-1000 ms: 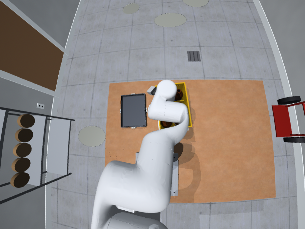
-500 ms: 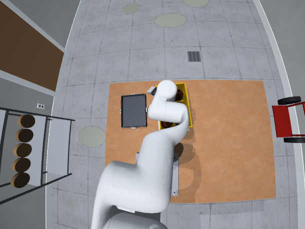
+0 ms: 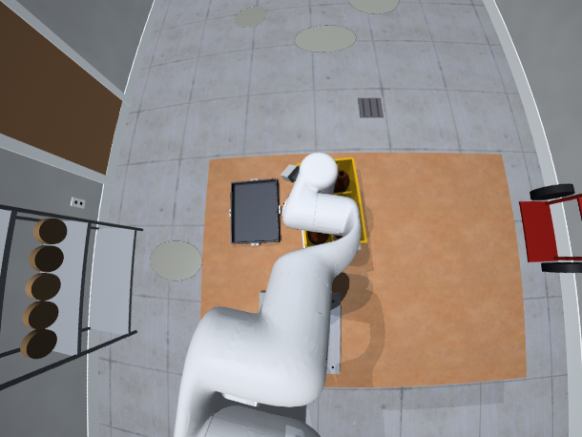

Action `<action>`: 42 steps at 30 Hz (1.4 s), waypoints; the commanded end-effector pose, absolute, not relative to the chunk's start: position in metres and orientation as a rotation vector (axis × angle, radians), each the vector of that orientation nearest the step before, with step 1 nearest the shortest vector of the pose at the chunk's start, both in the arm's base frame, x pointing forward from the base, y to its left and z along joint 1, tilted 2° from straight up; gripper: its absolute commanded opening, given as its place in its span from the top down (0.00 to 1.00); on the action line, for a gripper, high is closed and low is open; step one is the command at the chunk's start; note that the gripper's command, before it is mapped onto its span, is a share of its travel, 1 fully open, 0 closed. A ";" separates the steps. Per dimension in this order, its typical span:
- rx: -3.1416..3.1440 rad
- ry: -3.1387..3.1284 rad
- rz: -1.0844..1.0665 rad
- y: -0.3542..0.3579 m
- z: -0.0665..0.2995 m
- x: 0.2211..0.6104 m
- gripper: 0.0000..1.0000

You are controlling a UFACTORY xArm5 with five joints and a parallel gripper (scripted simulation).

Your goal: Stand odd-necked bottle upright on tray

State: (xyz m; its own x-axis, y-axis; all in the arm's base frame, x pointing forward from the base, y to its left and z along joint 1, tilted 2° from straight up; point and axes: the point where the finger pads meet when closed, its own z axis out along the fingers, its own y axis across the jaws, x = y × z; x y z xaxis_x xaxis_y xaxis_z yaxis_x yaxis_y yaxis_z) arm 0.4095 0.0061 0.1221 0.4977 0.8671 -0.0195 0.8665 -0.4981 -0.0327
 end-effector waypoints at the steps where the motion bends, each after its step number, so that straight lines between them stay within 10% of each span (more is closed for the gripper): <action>1: -2.704 -1.565 0.047 0.006 0.123 0.411 0.35; 42: -2.704 -1.565 0.047 0.007 0.204 0.413 0.35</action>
